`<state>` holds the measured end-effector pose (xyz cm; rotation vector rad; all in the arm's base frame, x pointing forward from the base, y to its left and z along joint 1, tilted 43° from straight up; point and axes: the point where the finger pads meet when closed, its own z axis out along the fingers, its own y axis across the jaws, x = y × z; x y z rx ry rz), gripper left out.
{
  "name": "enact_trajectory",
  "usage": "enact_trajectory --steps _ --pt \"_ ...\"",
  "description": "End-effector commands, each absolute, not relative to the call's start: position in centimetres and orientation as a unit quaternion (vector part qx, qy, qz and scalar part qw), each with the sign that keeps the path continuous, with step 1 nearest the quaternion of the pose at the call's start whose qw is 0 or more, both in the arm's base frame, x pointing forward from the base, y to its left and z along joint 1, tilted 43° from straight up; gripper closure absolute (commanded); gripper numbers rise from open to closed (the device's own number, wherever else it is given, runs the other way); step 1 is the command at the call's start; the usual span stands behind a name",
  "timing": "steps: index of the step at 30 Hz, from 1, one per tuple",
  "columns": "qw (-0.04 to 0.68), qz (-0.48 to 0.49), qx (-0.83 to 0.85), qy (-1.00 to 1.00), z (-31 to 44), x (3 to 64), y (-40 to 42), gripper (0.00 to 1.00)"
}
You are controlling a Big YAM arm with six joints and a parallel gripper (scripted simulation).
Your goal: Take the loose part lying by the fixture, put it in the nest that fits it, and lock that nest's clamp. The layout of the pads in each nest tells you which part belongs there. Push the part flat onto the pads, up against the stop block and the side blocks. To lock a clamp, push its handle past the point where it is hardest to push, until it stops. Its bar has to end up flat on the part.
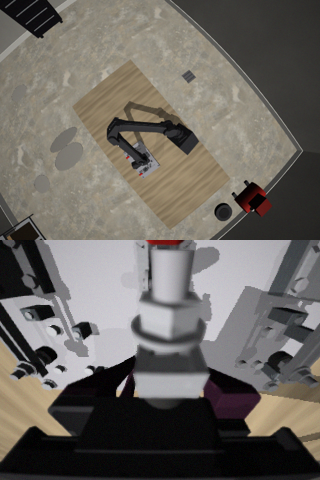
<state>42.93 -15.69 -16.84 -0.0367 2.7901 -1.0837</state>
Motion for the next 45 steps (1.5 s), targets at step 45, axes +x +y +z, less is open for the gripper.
enact_trajectory --steps 45 --pt "0.081 -0.362 0.007 0.929 -15.51 43.58 -16.86 1.00"
